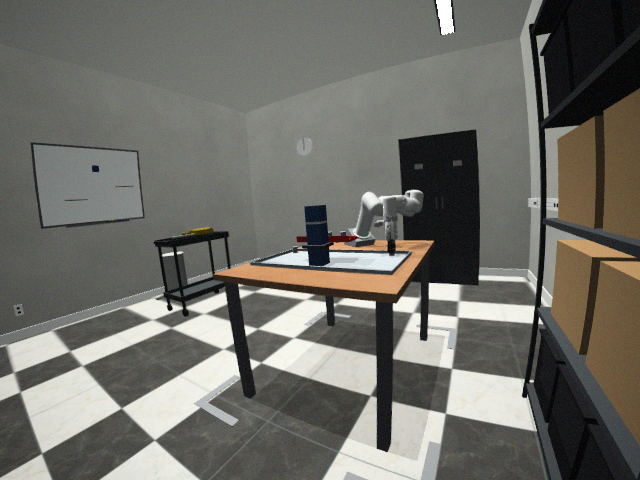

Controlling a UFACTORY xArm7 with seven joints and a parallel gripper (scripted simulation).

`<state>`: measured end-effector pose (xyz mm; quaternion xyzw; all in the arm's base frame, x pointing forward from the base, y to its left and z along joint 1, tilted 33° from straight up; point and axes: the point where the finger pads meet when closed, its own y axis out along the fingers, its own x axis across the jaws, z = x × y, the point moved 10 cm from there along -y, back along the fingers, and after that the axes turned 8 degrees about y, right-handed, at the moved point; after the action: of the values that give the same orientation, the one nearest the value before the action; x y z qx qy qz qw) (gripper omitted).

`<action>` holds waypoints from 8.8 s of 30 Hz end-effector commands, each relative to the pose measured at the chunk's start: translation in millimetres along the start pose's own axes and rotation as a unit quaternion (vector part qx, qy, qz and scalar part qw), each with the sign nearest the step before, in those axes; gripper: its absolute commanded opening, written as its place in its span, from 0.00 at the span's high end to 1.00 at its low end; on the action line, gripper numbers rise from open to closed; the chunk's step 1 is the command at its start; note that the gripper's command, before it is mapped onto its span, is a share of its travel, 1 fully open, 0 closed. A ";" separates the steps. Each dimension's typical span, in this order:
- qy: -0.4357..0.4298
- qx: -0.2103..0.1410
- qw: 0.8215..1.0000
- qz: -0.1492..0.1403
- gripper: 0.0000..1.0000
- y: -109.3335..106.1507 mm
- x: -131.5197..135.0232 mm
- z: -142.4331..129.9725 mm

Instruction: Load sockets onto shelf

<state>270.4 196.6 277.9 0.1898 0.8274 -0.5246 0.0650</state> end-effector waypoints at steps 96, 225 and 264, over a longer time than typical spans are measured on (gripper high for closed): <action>0.000 -0.001 1.000 0.001 0.48 -82.7 0.1 -0.1; 0.000 -0.002 1.000 0.001 0.53 -160.2 -133.9 345.5; 0.000 -0.001 1.000 0.001 0.53 -130.2 -136.8 347.2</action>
<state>313.2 -195.7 277.3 0.1882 0.8290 -0.5227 0.0644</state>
